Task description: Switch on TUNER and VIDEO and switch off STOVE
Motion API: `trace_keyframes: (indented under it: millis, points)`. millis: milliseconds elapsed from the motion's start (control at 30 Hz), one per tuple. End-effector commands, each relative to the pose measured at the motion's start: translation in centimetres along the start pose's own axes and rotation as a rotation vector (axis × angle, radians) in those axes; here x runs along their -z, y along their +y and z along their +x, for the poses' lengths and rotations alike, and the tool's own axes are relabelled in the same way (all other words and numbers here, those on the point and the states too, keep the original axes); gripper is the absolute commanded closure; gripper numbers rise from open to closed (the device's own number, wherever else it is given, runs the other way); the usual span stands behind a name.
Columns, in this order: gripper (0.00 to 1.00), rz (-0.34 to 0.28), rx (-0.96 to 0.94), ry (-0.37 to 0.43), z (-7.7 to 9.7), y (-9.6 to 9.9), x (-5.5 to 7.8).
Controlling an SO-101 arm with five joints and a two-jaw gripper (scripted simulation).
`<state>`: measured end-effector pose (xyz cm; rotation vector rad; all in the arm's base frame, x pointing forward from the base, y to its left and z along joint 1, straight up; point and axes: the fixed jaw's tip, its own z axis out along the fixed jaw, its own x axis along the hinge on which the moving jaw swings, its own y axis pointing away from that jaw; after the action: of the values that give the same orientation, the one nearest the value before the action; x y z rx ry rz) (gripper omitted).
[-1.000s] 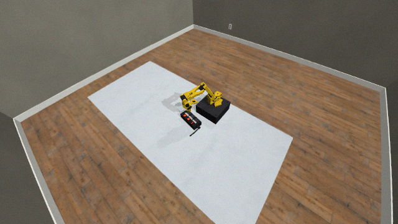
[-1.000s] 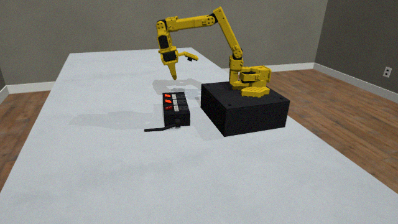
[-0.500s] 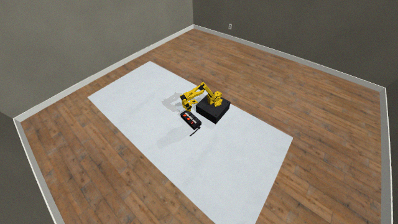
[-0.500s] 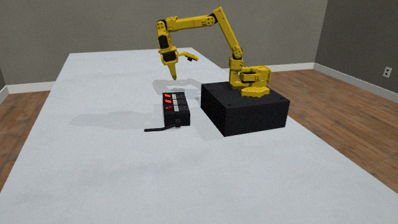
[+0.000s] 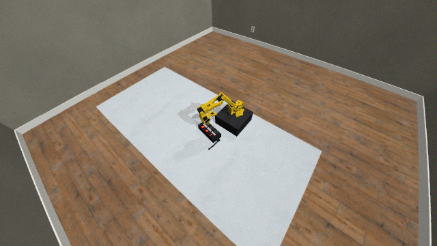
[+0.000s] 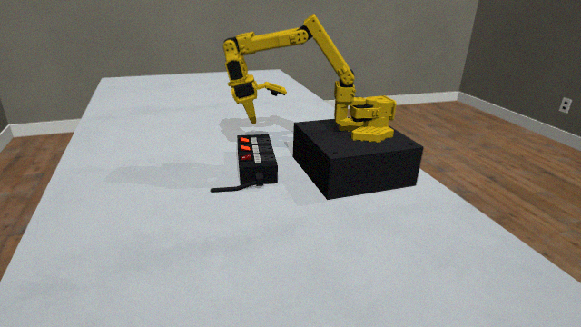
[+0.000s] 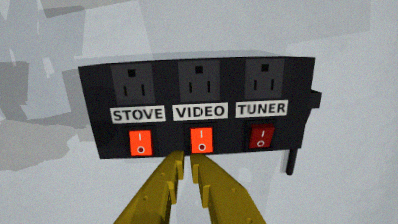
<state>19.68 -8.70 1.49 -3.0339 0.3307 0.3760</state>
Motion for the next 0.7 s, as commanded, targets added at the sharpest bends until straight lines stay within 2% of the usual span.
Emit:
trace_keyframes:
  millis: [0, 267, 667]
  points:
    - [1.0, 0.001, 0.003, -0.027, 0.27, -0.29, -0.73]
    - [1.0, 0.002, 0.001, -0.046, 0.67, -0.38, -1.58]
    - [1.0, 0.002, 0.001, -0.047, 0.7, -0.39, -1.64]
